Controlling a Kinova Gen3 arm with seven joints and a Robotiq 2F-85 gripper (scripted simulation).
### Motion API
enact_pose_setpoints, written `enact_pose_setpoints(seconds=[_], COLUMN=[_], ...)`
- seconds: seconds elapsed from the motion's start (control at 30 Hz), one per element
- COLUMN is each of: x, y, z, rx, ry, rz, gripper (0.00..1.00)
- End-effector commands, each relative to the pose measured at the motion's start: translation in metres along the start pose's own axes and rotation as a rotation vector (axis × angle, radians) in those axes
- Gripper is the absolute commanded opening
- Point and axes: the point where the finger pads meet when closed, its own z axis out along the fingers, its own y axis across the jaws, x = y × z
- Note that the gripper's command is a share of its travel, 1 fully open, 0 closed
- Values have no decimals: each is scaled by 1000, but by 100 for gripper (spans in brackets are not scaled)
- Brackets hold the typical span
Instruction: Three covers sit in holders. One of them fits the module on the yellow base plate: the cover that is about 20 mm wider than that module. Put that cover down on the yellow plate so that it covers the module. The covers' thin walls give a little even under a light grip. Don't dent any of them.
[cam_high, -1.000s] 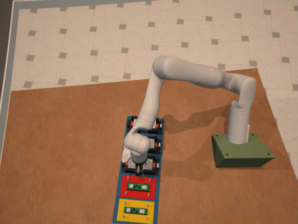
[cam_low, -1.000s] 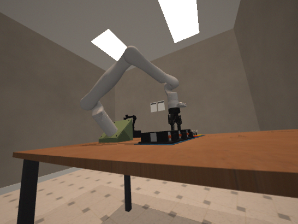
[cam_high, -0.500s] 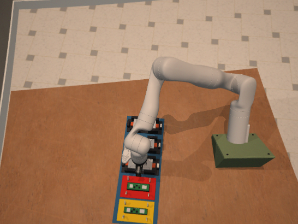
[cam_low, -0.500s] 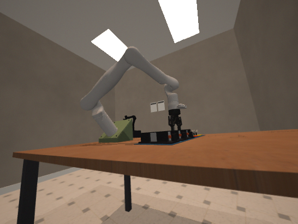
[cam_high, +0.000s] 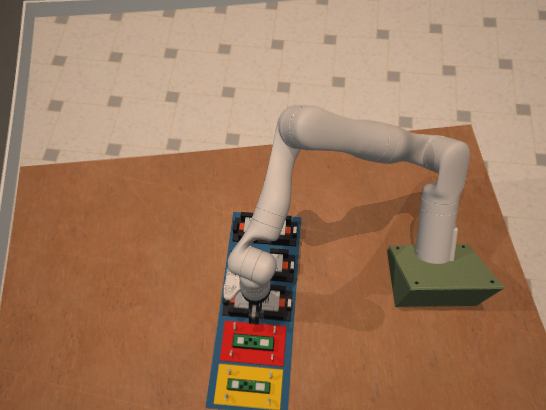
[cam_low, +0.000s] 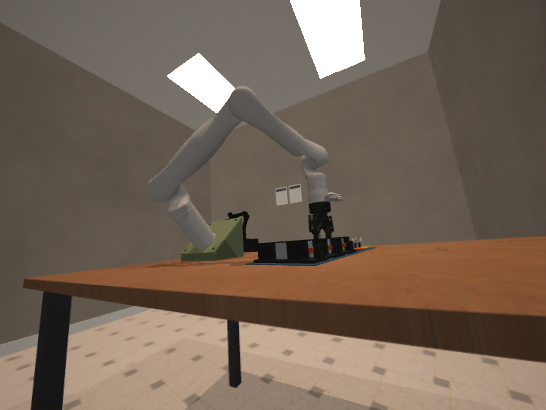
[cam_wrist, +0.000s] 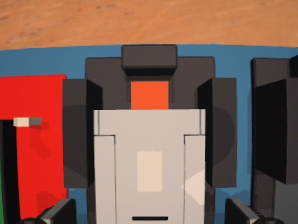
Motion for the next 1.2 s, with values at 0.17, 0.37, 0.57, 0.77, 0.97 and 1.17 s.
enact_pose_setpoints(seconds=[0.17,0.37,0.57,0.77,0.97,1.17], x=[1,1,1,1,1,1], y=[0,0,0,0,0,0], z=[2,1,1,1,1,1], rx=[1,1,1,1,1,1], ry=[2,2,2,2,2,2], rz=[0,0,0,0,0,0], gripper=[100,70,70,70,70,70])
